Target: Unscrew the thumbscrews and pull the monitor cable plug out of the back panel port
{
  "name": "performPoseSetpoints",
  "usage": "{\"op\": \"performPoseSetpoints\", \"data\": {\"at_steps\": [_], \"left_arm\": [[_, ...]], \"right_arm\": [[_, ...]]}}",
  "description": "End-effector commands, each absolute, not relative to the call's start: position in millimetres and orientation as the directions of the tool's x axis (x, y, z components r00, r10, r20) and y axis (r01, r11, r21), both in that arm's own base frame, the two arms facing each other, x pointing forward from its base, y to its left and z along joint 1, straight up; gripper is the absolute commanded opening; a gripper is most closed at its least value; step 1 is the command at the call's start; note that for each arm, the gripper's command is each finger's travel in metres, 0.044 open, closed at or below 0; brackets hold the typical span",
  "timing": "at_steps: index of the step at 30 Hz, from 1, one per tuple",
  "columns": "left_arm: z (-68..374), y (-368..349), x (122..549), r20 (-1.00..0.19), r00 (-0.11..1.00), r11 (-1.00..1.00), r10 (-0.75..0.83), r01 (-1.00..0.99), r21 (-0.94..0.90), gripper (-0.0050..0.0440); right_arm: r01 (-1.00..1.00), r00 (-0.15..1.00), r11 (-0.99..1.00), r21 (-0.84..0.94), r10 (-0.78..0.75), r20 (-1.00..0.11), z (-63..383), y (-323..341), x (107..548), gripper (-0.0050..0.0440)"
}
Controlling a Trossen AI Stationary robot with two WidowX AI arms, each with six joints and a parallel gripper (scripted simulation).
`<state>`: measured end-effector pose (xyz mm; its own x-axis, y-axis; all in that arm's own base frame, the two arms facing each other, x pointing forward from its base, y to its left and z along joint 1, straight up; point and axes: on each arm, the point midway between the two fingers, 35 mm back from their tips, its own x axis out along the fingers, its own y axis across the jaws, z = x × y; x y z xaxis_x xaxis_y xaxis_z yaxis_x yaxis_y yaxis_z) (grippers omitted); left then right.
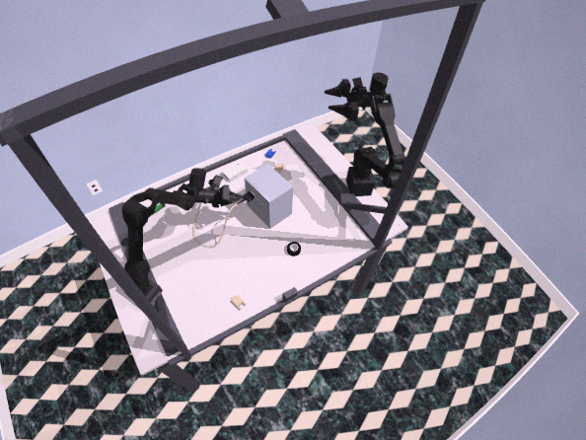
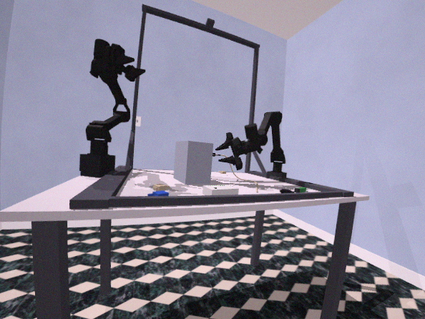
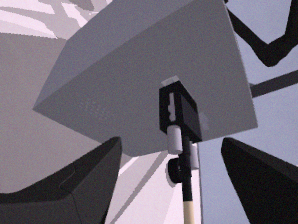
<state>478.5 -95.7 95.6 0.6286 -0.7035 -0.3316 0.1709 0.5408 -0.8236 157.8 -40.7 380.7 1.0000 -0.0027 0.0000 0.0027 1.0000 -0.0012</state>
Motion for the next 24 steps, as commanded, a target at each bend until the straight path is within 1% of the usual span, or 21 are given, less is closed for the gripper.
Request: {"op": "performPoseSetpoints", "data": {"at_steps": [1, 4, 6, 11, 12, 18, 24], "left_arm": [[108.6, -95.7, 481.5, -0.314, 0.639, 0.546, -0.702, 0.201, -0.813, 0.02], [108.6, -95.7, 481.5, -0.314, 0.639, 0.546, -0.702, 0.201, -0.813, 0.0128], [108.6, -95.7, 481.5, -0.314, 0.639, 0.546, -0.702, 0.201, -0.813, 0.0128], [108.6, -95.7, 481.5, -0.314, 0.639, 0.546, -0.702, 0.201, -0.813, 0.0008], [108.6, -95.7, 481.5, -0.314, 0.639, 0.546, -0.702, 0.201, -0.813, 0.0], [108.6, -95.7, 481.5, -0.314, 0.639, 0.546, -0.702, 0.201, -0.813, 0.0], [107.6, -95.2, 481.7, -0.288, 0.634, 0.505, -0.718, 0.188, -0.843, 0.0]], "right_arm": [[0.0, 1.0, 1.0, -0.005, 0.0, 0.001, 383.3, -39.4, 157.6, 0.044], [0.0, 1.0, 1.0, -0.005, 0.0, 0.001, 383.3, -39.4, 157.6, 0.044], [0.0, 1.0, 1.0, -0.005, 0.0, 0.001, 383.3, -39.4, 157.6, 0.044], [0.0, 1.0, 1.0, -0.005, 0.0, 0.001, 383.3, -39.4, 157.6, 0.044], [0.0, 1.0, 1.0, -0.005, 0.0, 0.001, 383.3, -39.4, 157.6, 0.044], [0.0, 1.0, 1.0, -0.005, 0.0, 0.001, 383.3, -39.4, 157.6, 0.044], [0.0, 1.0, 1.0, -0.005, 0.0, 0.001, 383.3, -39.4, 157.6, 0.044]]}}
